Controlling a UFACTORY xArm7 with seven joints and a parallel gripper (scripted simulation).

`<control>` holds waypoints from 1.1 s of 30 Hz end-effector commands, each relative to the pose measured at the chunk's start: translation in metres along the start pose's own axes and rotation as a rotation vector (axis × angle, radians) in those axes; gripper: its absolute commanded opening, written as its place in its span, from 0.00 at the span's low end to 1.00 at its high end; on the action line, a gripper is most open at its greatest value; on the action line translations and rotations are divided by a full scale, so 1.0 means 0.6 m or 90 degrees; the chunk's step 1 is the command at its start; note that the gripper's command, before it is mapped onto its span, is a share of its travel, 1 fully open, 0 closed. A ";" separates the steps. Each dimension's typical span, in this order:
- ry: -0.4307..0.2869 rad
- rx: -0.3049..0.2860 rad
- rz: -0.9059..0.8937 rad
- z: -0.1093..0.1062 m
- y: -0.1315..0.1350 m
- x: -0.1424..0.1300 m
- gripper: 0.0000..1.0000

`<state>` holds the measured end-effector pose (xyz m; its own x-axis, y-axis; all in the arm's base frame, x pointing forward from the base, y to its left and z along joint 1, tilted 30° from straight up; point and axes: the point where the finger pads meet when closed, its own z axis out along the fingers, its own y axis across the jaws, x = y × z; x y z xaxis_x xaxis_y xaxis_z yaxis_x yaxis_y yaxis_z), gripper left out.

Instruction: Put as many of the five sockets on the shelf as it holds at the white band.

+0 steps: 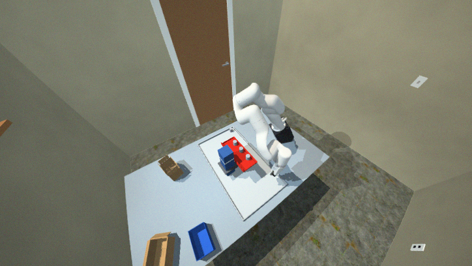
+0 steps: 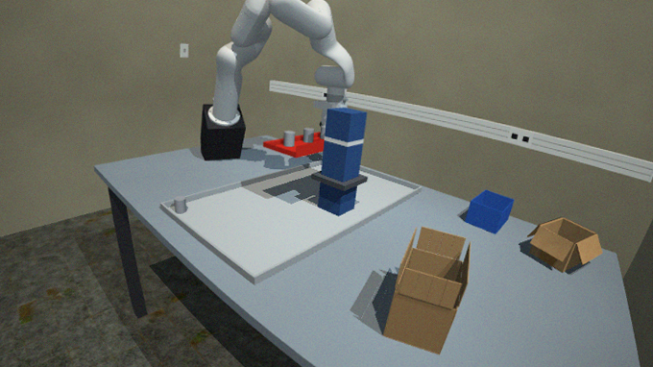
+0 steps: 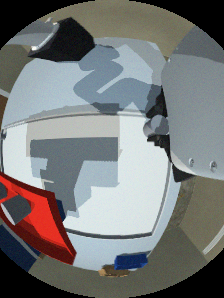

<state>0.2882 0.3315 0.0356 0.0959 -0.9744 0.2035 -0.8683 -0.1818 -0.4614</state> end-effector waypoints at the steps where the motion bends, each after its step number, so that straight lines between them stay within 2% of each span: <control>1: -0.002 0.001 0.000 -0.024 0.007 -0.002 0.00; 33: -0.002 0.001 0.000 -0.215 0.077 -0.001 0.00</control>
<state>0.1973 0.3392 0.1128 0.0961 -0.9744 0.2034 -0.8673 -0.1822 -0.4633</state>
